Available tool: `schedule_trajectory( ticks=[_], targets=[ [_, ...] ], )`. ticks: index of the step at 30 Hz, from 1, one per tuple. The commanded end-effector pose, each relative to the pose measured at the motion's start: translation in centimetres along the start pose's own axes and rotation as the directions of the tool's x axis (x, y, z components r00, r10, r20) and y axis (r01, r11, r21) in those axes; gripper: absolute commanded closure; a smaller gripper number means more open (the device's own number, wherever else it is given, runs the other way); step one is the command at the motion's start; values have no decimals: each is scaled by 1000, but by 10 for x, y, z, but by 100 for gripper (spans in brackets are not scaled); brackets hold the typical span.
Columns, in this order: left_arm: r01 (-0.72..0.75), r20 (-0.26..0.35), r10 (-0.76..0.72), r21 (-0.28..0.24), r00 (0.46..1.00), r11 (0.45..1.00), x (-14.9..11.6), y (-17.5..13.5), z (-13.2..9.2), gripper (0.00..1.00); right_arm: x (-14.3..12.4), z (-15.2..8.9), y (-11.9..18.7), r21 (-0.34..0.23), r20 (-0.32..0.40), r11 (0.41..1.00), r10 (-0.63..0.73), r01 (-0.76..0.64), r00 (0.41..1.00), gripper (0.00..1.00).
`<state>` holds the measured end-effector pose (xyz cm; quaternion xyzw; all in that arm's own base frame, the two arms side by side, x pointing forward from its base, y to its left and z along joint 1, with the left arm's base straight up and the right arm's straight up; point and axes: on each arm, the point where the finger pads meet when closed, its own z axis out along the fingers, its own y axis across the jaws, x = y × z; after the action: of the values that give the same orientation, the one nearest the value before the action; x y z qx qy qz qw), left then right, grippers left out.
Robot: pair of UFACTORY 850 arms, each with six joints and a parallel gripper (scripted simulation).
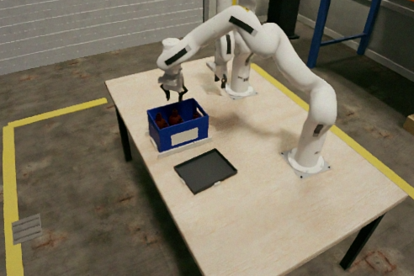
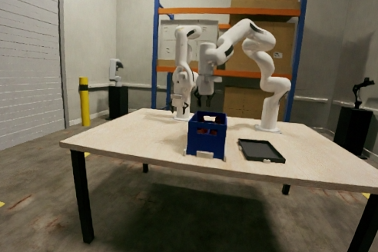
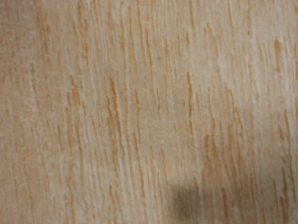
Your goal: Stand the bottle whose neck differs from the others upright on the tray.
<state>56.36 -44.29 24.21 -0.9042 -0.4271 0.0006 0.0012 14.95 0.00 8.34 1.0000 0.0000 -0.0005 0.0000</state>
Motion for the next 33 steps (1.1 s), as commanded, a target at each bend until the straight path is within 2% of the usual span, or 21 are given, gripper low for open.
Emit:
schedule_trajectory(
  ticks=[1, 33],
  targets=[
    [0, 0, 0, -3, 1000, 1000, 0, 1, -1, 34, 1, 0, 0, 0, -1, 1000, 0, 0, 1000, 0],
    [0, 0, 0, -3, 1000, 1000, 0, 1, 6, 34, 1, 0, 0, 0, -1, 1000, 0, 0, 1000, 0]
  ],
)
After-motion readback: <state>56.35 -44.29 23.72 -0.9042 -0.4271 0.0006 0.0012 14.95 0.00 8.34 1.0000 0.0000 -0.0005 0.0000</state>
